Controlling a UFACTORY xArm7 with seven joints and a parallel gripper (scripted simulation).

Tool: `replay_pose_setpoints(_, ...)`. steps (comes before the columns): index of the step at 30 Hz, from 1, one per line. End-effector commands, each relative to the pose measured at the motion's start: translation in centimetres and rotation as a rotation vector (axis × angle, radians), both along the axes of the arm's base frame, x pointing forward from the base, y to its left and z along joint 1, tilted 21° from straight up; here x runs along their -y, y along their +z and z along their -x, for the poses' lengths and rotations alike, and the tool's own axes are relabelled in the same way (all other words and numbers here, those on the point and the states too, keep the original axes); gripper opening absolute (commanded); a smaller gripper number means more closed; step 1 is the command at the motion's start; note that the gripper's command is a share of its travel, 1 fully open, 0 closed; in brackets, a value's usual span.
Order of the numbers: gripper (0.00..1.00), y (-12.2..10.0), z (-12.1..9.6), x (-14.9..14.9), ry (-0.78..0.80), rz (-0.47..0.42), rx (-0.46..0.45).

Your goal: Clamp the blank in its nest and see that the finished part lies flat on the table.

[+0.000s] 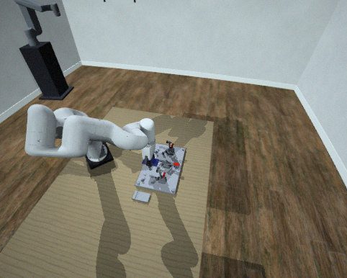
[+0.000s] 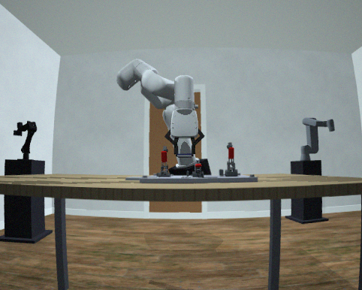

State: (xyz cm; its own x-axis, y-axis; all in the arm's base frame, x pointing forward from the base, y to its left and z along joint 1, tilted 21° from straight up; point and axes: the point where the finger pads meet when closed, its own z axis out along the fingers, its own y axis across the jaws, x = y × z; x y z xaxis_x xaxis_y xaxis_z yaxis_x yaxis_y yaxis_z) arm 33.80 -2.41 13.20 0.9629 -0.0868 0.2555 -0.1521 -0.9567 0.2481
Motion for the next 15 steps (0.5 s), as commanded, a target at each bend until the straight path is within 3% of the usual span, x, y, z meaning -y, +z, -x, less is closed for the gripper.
replay_pose_setpoints(1, 0.0, 0.6, 0.3, 2.1, 0.003, 0.002, 0.003)
replay_pose_setpoints(8, 0.0, 1.3, 0.7, 4.9, 0.003, 0.002, 0.003)
replay_pose_setpoints(15, 0.0, 1.4, 0.7, 5.6, 0.003, 0.002, 0.003)
